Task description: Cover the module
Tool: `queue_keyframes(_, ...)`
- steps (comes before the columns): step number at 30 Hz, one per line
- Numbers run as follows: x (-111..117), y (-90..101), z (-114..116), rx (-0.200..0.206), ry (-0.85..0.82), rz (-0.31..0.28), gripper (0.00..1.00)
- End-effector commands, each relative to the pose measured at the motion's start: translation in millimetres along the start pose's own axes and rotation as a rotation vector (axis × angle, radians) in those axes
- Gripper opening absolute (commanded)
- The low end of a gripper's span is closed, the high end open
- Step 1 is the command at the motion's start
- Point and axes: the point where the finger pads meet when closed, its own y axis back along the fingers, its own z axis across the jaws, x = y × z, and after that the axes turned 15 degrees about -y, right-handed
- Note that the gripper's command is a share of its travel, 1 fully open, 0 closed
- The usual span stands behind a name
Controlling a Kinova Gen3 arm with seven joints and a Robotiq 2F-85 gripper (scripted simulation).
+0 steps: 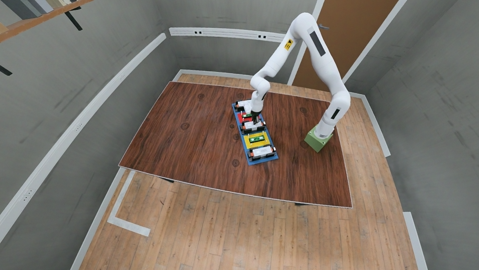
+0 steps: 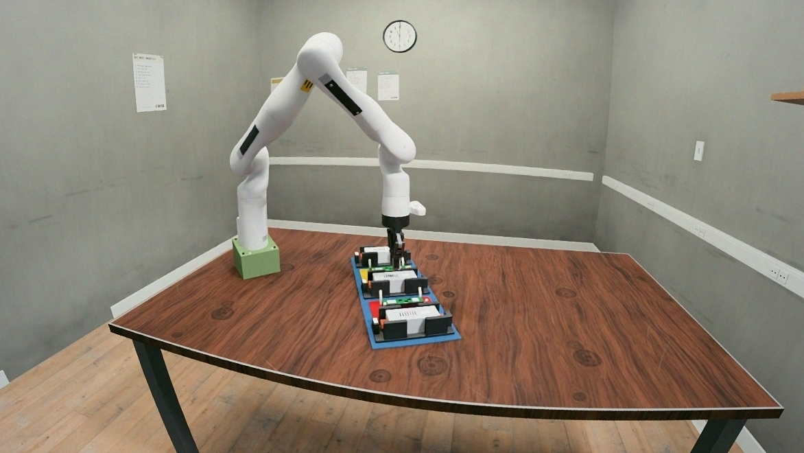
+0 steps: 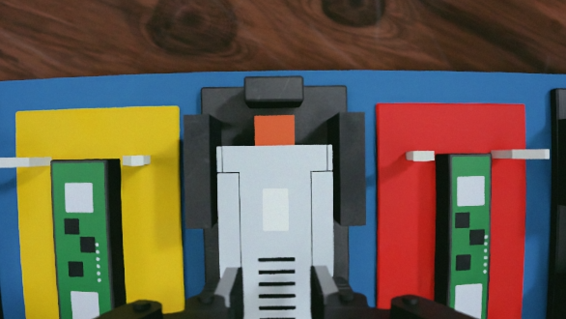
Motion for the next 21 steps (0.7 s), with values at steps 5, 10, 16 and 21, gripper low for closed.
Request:
queue_keyframes(5, 0.6, 0.7, 0.0, 0.000, 0.000, 0.002, 0.01)
queue_keyframes(10, 0.6, 0.7, 0.0, 0.000, 0.000, 0.002, 0.01)
queue_keyframes(16, 0.6, 0.7, 0.0, 0.000, 0.000, 0.002, 0.00)
queue_keyframes(21, 0.6, 0.7, 0.0, 0.000, 0.000, 0.002, 0.00)
